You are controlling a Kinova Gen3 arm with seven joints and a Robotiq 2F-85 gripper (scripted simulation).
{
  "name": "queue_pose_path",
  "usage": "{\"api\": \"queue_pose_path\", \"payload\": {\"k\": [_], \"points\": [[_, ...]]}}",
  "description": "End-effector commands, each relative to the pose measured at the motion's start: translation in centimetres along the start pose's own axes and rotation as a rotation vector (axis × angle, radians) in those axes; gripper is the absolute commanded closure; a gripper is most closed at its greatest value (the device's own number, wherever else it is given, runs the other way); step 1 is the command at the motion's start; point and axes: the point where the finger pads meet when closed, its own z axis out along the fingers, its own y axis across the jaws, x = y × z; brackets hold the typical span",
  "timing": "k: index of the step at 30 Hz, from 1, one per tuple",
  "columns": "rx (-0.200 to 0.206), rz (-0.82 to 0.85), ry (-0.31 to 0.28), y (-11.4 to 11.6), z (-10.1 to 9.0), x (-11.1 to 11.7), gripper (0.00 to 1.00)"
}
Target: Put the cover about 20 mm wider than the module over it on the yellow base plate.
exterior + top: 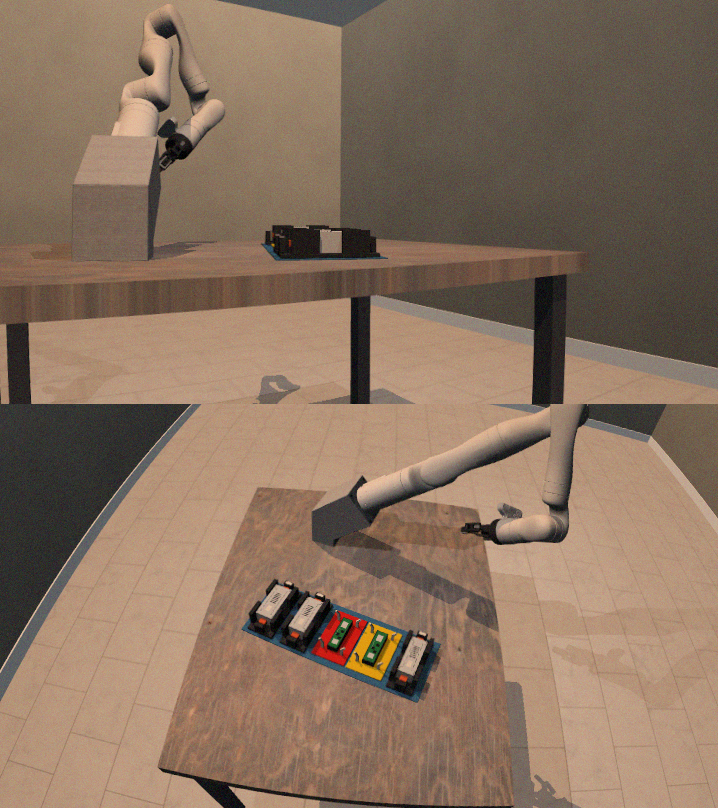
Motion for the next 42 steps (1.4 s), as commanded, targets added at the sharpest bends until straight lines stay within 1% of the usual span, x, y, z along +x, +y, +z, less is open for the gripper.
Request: {"api": "queue_pose_path", "payload": {"k": [1, 17, 27, 34, 42], "points": [[-0.001, 0.0, -0.001, 0.0, 0.0, 0.0, 0.0], [-0.001, 0.0, -0.001, 0.0, 0.0, 0.0, 0.0], [-0.001, 0.0, -0.001, -2.7, -5.4, -0.5, 0.0], [-0.001, 0.0, -0.001, -2.7, -5.4, -0.5, 0.0], [-0.001, 0.0, -0.001, -4.8, -9.6, -0.9, 0.0]]}}
